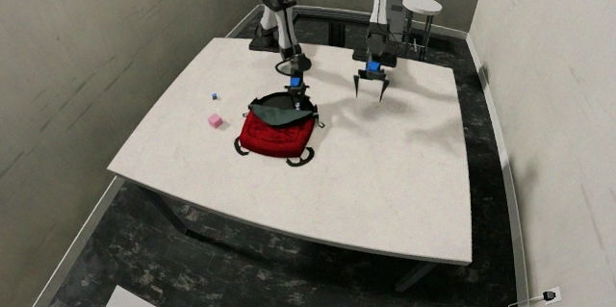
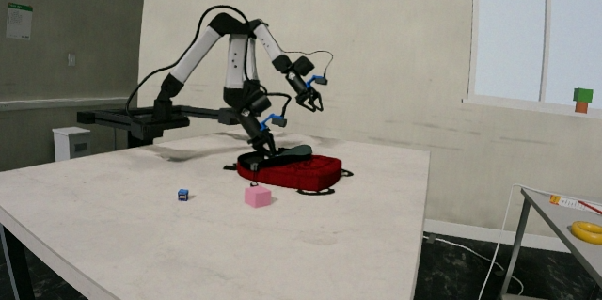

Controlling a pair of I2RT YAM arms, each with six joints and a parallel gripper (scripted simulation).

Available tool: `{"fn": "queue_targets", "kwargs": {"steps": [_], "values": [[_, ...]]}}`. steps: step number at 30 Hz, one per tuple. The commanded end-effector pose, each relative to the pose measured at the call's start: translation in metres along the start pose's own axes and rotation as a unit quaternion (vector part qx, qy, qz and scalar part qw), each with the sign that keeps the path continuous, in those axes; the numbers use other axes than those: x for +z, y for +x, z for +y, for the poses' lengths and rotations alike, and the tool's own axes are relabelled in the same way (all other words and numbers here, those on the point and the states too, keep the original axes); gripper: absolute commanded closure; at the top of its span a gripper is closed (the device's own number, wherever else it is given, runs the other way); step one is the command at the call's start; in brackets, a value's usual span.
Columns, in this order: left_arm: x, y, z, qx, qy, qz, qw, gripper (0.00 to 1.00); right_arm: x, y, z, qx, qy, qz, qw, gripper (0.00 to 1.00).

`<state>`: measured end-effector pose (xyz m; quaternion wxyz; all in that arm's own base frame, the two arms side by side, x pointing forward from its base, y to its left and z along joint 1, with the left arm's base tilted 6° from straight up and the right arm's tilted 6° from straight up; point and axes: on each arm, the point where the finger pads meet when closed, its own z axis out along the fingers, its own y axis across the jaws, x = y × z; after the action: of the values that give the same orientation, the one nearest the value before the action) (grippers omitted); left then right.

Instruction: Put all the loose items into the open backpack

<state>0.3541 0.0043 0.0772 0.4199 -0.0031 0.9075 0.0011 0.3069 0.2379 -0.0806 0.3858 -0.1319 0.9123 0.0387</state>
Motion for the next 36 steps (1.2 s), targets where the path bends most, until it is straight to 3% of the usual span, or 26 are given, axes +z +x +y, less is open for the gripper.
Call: {"fn": "queue_targets", "kwargs": {"steps": [1,36], "values": [[-0.002,-0.006,-0.002,0.003,0.003,-0.009,1.0,0.1,0.008,0.005,0.001,-0.004,-0.001,0.012,1.0,0.84],[-0.002,-0.006,-0.002,0.003,0.003,-0.009,1.0,0.1,-0.001,0.022,-0.007,-0.008,0.001,0.021,1.0,0.84]]}}
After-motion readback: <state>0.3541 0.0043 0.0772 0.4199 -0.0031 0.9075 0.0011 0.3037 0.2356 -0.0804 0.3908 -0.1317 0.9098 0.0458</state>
